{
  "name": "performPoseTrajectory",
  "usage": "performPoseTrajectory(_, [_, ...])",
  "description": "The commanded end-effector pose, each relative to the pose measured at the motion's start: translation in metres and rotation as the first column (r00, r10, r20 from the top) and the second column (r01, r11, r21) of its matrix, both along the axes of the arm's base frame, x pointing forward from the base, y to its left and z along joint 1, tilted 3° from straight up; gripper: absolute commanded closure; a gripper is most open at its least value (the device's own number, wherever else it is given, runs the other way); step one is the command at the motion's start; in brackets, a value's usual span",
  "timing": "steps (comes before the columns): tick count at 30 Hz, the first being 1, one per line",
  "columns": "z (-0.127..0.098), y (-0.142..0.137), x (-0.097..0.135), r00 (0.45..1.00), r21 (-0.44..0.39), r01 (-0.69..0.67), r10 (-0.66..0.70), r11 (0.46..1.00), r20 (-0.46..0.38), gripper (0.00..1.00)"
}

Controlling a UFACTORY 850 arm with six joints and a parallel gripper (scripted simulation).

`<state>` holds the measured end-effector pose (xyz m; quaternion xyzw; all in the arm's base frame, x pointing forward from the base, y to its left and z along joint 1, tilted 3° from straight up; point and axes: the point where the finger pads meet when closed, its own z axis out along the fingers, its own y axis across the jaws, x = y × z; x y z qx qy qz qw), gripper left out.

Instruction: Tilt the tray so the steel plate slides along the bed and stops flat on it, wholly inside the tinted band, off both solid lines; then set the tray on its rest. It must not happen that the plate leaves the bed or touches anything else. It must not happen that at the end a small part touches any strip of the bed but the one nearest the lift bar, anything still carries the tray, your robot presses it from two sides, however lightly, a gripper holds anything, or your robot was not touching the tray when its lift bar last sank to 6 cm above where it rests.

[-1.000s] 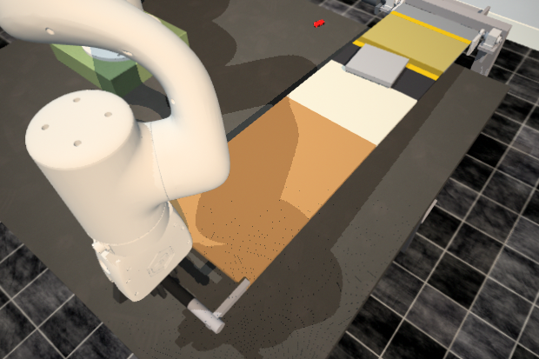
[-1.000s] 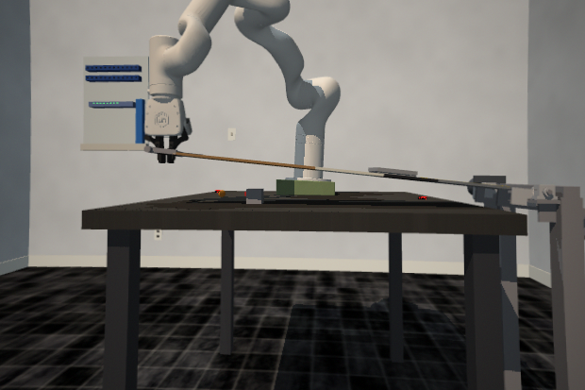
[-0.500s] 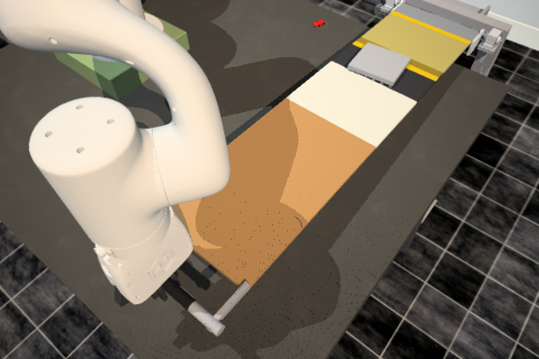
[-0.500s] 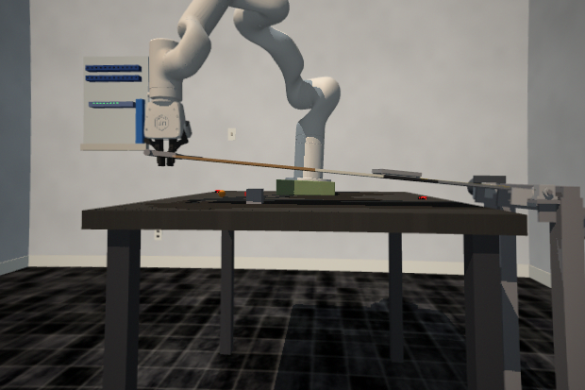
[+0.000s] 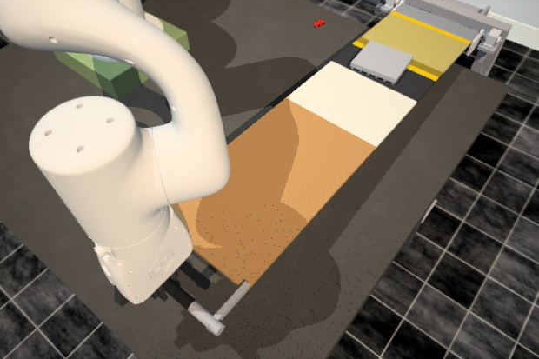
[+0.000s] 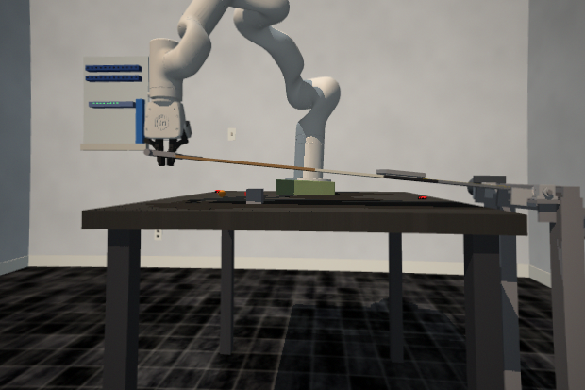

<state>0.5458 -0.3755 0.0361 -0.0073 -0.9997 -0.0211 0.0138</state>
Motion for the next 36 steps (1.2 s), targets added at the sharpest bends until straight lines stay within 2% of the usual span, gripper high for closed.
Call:
performPoseTrajectory(1, [0.003, -0.001, 0.001, 1.0, 0.001, 0.0, 0.0, 1.0, -0.001, 1.0])
performPoseTrajectory(4, [0.052, 0.003, 0.003, 1.0, 0.001, 0.0, 0.0, 1.0, -0.001, 1.0])
performPoseTrajectory(6, [0.07, 0.006, 0.003, 1.0, 0.001, 0.0, 0.0, 1.0, -0.001, 1.0])
performPoseTrajectory(8, [0.052, 0.003, 0.003, 1.0, 0.001, 0.0, 0.0, 1.0, -0.001, 1.0])
performPoseTrajectory(11, [0.003, -0.001, 0.001, 1.0, 0.001, 0.0, 0.0, 1.0, -0.001, 1.0])
performPoseTrajectory(17, [-0.001, -0.001, 0.001, 1.0, 0.001, 0.0, 0.0, 1.0, -0.001, 1.0])
performPoseTrajectory(19, [0.017, 0.0, 0.002, 1.0, 0.001, 0.0, 0.0, 1.0, -0.001, 1.0])
performPoseTrajectory(22, [0.067, 0.005, 0.003, 1.0, 0.001, 0.0, 0.0, 1.0, -0.001, 1.0])
performPoseTrajectory(23, [0.072, 0.006, 0.004, 1.0, 0.001, 0.0, 0.0, 1.0, -0.001, 1.0])
performPoseTrajectory(25, [0.054, 0.004, 0.003, 1.0, 0.001, 0.0, 0.0, 1.0, -0.001, 1.0])
performPoseTrajectory(28, [0.004, -0.001, 0.001, 1.0, 0.001, 0.0, 0.0, 1.0, -0.001, 1.0])
performPoseTrajectory(36, [-0.001, -0.001, 0.001, 1.0, 0.001, 0.0, 0.0, 1.0, -0.001, 1.0])
